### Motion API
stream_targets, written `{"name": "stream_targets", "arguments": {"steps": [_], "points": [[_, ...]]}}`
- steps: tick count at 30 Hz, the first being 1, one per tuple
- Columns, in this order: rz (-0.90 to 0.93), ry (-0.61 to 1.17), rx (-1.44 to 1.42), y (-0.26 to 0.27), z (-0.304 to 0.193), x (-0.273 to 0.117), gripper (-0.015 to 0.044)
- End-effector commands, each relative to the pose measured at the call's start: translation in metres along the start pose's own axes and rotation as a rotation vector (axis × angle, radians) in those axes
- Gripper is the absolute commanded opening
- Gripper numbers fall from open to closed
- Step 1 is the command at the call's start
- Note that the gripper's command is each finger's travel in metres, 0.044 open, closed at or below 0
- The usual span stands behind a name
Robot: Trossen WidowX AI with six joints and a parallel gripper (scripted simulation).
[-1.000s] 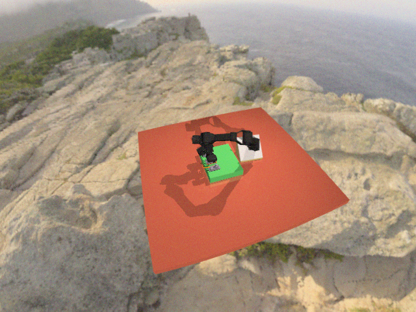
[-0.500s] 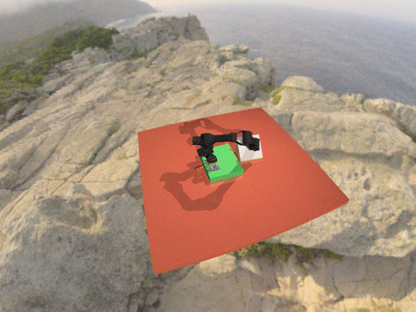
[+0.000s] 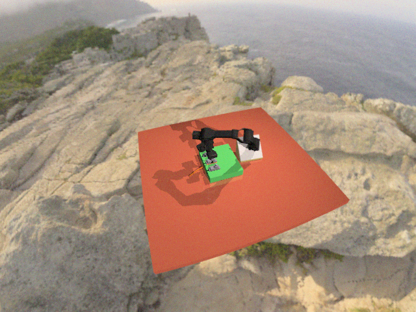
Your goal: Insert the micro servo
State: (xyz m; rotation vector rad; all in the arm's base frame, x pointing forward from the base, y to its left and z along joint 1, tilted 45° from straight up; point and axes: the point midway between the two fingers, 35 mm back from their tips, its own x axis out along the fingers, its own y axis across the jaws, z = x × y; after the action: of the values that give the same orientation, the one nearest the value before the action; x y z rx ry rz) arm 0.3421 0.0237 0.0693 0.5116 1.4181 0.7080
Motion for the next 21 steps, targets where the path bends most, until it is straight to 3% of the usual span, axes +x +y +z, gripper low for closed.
{"name": "stream_targets", "arguments": {"steps": [1,7,16,21], "points": [[-0.009,0.006,0.006,-0.004,-0.020,-0.015,0.0292],[-0.008,0.020,0.006,-0.002,-0.096,-0.060,0.0440],[-0.005,0.020,0.008,0.000,-0.105,-0.066,0.0440],[-0.013,-0.002,0.073,-0.003,-0.100,-0.096,0.0440]]}}
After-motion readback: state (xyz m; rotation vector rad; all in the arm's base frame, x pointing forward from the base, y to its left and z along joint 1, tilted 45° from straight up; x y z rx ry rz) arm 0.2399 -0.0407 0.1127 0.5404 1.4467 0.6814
